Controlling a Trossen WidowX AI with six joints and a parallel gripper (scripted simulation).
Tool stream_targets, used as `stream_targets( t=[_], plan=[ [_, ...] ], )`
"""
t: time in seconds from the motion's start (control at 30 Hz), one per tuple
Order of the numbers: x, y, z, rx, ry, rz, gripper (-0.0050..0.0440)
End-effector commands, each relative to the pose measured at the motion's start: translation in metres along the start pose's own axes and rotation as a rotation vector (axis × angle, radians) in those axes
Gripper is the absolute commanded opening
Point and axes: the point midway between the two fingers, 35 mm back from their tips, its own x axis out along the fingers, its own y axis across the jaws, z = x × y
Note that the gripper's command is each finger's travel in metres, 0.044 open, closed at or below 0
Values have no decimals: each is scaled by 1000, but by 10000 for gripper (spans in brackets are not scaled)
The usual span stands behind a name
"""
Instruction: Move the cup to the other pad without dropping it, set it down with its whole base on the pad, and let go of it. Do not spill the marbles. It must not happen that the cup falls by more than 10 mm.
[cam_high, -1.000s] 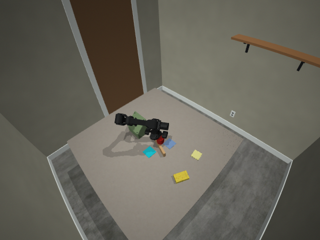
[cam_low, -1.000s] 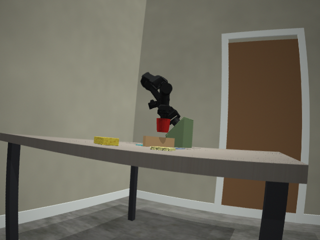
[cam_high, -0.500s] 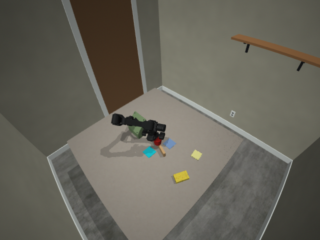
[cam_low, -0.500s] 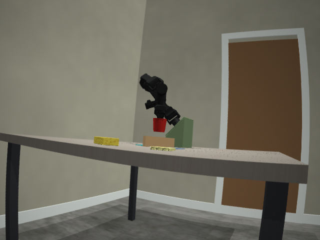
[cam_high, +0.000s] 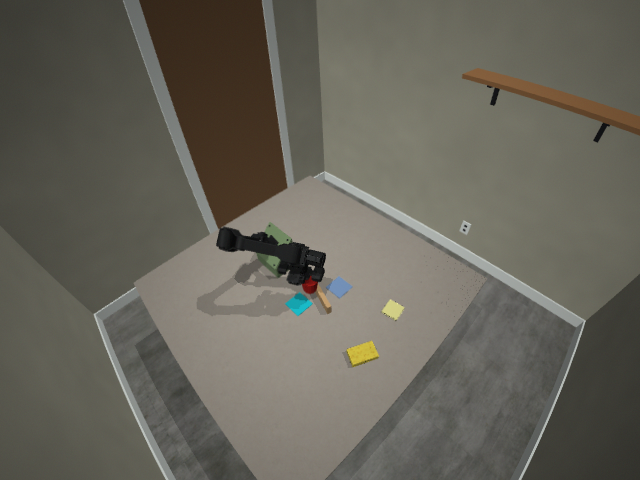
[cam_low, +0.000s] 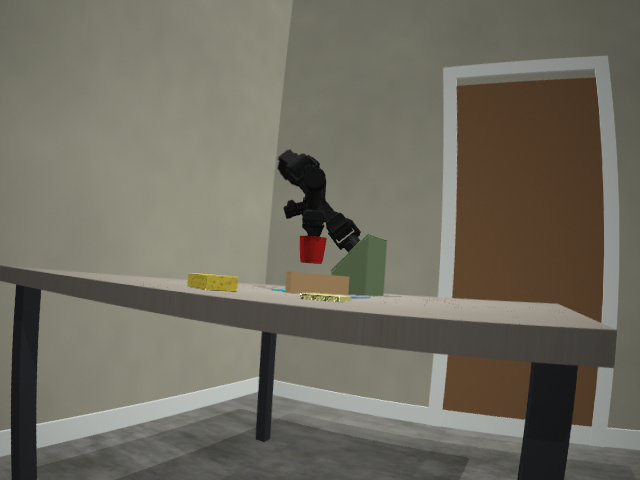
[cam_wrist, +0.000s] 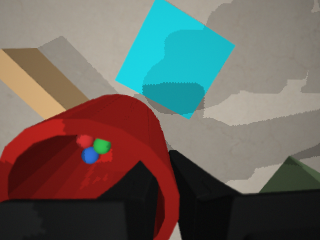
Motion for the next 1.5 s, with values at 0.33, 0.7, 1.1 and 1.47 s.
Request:
stream_targets(
  t=[0.33,0.7,1.1,1.47],
  plan=[
    [-4,-17,19,4,-7,11,0],
    [-4,-31,31,4,-8,10,0],
    [-3,-46,43,4,-9,9,0],
    [16,-45,43,4,-8,10,0]
  ],
)
